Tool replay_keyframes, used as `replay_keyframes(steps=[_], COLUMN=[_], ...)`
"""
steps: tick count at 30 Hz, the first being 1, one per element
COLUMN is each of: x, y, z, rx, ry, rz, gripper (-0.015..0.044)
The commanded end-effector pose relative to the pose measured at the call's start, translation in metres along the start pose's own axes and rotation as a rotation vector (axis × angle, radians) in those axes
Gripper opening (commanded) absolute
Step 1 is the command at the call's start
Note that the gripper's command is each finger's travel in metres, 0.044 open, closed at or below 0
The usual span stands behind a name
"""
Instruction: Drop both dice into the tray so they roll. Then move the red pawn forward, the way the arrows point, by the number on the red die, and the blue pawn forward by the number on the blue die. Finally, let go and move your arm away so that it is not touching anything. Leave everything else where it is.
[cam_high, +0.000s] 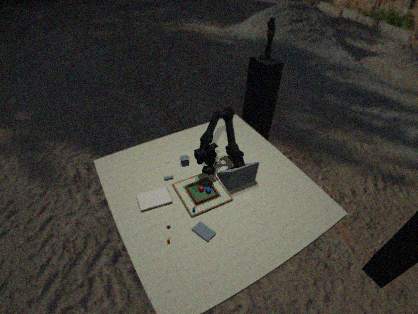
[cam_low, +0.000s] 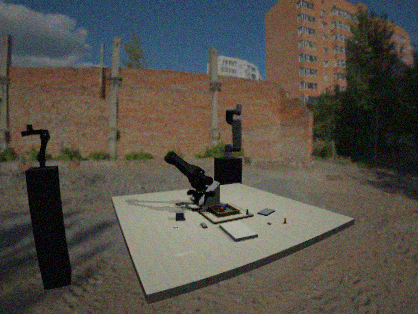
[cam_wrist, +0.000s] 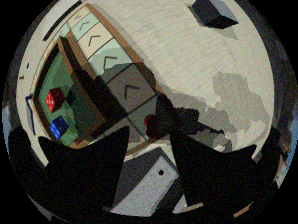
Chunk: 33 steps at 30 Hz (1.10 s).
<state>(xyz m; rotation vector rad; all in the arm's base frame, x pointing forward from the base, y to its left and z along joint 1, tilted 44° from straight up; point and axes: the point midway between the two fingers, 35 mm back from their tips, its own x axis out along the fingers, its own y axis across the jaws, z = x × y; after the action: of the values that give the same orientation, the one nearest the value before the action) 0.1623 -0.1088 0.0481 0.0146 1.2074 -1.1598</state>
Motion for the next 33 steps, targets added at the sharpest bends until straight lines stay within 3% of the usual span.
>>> replay_keyframes(steps=[1, 11, 16, 26, 33], x=[0.007, 0.020, 0.020, 0.020, 0.005], y=[-0.001, -0.002, -0.002, -0.002, 0.003], z=[0.000, -0.001, -0.001, -0.001, 0.002], rx=[-0.005, -0.005, -0.005, -0.005, -0.010], ry=[-0.004, -0.006, -0.006, -0.006, -0.003], rz=[-0.005, -0.008, -0.008, -0.008, 0.004], gripper=[0.0200, 0.0200, 0.0069, 0.0002, 0.0000])
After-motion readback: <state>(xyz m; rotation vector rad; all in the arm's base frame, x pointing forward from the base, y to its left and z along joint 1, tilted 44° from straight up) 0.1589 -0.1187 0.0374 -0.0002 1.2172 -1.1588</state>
